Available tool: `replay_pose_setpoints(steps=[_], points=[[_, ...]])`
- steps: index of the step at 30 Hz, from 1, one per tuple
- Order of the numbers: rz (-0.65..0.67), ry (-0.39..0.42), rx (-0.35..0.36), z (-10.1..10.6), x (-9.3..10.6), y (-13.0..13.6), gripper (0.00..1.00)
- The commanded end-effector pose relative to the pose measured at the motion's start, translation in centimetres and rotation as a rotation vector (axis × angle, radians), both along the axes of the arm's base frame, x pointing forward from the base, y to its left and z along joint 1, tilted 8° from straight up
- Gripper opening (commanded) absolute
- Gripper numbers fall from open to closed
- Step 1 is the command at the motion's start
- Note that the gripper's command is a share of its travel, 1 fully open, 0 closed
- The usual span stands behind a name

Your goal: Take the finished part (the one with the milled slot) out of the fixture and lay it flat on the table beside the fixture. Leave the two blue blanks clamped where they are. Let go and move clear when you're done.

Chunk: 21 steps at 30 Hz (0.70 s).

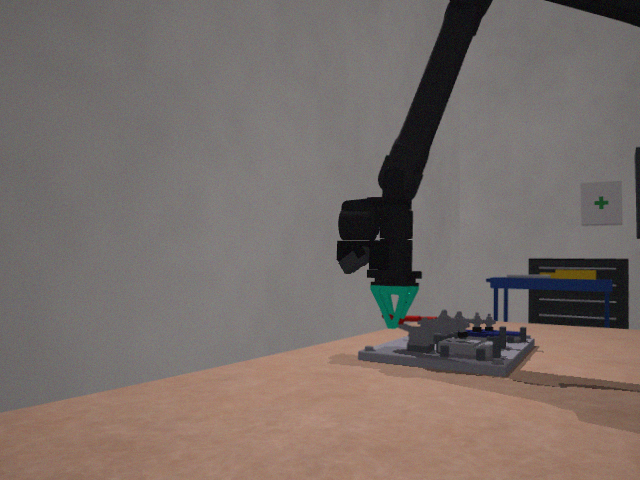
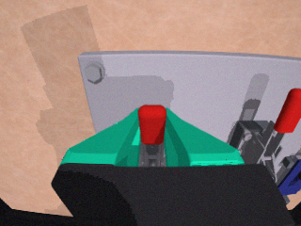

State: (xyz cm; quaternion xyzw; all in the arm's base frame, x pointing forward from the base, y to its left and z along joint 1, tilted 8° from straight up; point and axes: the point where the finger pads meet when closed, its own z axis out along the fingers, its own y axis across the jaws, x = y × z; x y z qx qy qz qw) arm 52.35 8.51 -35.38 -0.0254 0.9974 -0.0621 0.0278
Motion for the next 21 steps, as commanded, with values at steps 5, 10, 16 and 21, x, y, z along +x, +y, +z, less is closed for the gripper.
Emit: replay_pose_setpoints(steps=[5,10,16,21], points=[[-0.006,-0.015,-0.001,2.3,0.1,0.5,0.00],[-0.005,-0.013,-0.002,2.5,-0.3,0.6,0.00],[-0.004,-0.014,-0.001,2.7,-0.8,0.6,0.00],[-0.006,-0.013,-0.001,2.8,-1.0,0.5,0.00]])
